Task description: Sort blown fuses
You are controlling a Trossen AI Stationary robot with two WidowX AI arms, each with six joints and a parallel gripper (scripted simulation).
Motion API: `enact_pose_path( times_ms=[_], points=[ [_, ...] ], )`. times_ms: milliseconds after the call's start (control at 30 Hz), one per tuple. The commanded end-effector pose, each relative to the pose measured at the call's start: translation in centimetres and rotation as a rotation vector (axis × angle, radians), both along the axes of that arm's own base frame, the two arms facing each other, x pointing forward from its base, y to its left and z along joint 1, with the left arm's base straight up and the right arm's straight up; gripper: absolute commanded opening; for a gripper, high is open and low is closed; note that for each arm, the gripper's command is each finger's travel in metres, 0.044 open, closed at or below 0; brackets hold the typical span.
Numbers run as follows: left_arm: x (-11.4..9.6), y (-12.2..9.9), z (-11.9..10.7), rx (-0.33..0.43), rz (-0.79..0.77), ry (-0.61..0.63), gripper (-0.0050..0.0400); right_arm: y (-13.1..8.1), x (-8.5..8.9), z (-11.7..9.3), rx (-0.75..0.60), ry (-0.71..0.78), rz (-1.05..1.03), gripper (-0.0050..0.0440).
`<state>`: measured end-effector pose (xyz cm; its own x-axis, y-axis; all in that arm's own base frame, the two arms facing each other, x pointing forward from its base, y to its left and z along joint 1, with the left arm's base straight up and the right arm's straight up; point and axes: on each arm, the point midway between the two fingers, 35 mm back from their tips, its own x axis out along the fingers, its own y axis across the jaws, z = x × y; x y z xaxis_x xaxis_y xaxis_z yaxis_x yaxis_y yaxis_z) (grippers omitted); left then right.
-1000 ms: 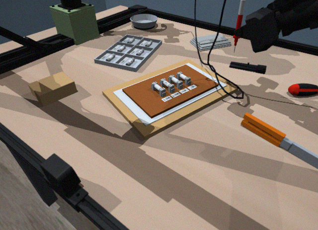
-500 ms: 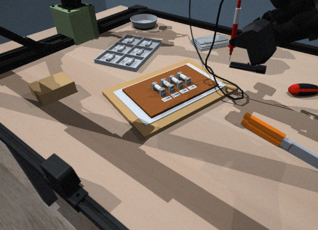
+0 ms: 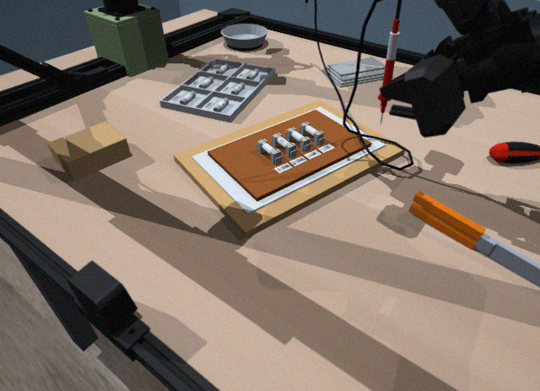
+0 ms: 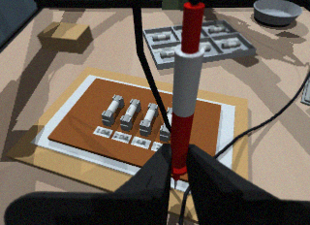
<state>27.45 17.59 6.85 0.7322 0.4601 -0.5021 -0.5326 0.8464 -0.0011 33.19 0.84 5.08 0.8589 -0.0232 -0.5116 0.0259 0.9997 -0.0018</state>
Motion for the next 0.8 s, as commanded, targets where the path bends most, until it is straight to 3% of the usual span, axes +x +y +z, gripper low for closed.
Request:
enact_pose_path(
  times_ms=[0,200,767],
  points=[
    [0.3,-1.1,0.3,0.008,-0.024,-0.015,-0.005,1.1,0.0,0.1,0.003,-0.015,0.01,-0.005],
    [0.6,-2.1,0.2,0.008,-0.048,-0.015,-0.005,2.1,0.0,0.0,0.004,-0.019,0.022,-0.005],
    [1.5,-6.0,-0.6,0.004,-0.139,-0.011,-0.005,2.1,0.2,0.4,0.004,-0.031,0.025,-0.005]
  ],
)
